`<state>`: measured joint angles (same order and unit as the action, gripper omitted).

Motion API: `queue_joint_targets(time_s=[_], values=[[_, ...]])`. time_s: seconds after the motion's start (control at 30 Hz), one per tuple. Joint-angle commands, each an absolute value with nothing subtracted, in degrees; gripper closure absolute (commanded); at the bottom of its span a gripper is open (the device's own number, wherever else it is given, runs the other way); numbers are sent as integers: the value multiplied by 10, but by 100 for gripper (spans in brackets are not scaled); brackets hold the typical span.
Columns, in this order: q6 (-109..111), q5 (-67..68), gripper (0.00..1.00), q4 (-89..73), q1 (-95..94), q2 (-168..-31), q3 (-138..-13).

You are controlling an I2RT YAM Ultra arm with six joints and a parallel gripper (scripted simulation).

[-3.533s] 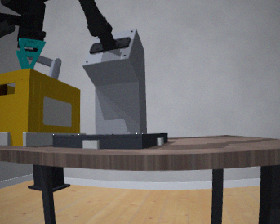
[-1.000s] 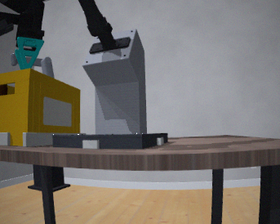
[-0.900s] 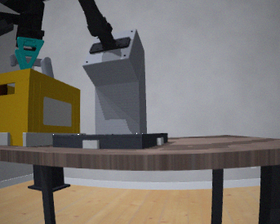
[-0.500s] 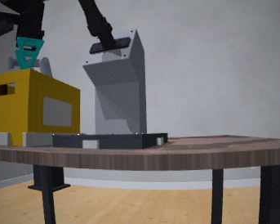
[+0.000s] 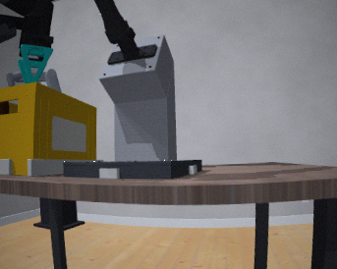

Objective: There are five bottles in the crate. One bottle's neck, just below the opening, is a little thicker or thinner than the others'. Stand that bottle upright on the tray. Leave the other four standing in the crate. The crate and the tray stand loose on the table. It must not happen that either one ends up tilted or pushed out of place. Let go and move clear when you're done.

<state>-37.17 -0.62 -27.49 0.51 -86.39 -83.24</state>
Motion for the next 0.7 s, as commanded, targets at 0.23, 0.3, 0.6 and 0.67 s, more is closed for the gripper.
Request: queue_joint_targets(time_s=[0.23, 0.3, 0.6, 0.67], values=[[-375, -3, 39, -279, 7, -858, -842], [-375, -4, 39, -274, 7, -853, -827], [-374, -4, 39, -267, 8, -846, -828], [-374, -4, 39, -267, 8, -846, -827]])
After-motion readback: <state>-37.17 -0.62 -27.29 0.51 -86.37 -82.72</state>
